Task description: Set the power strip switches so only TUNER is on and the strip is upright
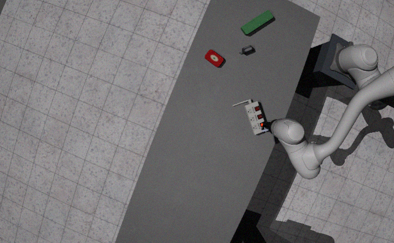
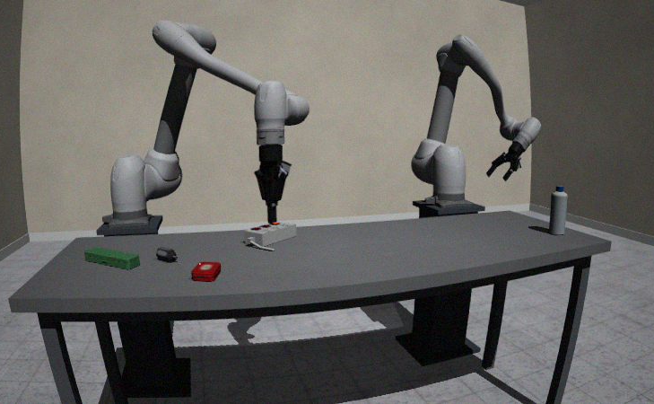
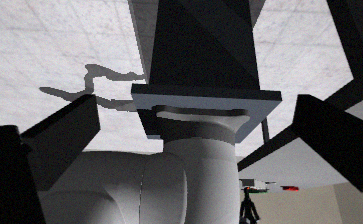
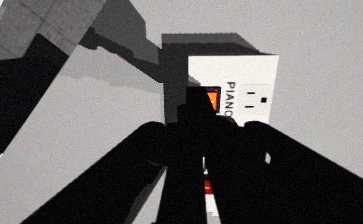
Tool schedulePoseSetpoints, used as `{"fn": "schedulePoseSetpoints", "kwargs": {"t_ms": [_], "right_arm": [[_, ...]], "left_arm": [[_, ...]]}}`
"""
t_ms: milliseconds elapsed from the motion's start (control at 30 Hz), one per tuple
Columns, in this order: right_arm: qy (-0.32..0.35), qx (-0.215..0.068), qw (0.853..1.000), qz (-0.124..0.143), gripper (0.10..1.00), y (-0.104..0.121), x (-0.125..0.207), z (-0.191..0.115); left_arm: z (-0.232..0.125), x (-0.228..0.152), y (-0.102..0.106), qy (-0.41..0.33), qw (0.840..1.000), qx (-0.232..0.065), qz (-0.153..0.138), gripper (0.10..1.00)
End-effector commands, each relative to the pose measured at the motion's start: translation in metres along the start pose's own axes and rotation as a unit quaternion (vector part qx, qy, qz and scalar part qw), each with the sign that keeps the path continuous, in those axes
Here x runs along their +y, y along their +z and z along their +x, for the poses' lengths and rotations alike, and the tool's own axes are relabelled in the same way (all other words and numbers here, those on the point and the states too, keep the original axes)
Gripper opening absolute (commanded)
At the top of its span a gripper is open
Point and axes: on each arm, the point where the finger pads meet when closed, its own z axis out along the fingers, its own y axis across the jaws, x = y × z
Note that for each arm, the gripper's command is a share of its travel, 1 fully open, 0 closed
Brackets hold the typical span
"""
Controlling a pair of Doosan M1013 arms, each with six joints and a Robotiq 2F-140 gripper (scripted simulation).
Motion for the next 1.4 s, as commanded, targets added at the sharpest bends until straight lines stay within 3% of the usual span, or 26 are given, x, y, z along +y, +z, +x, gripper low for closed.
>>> {"fn": "schedulePoseSetpoints", "kwargs": {"t_ms": [0, 1000, 1367], "right_arm": [[0.000, 0.000, 1.000, -0.001, 0.099, -0.001, 0.000, 0.000], [0.000, 0.000, 1.000, -0.001, 0.099, -0.001, 0.000, 0.000], [0.000, 0.000, 1.000, -0.001, 0.099, -0.019, 0.000, 0.000]], "left_arm": [[0.000, 0.000, 0.000, 0.000, 1.000, 0.000, 0.000, 1.000], [0.000, 0.000, 0.000, 0.000, 1.000, 0.000, 0.000, 1.000], [0.000, 0.000, 0.000, 0.000, 1.000, 0.000, 0.000, 1.000]]}}
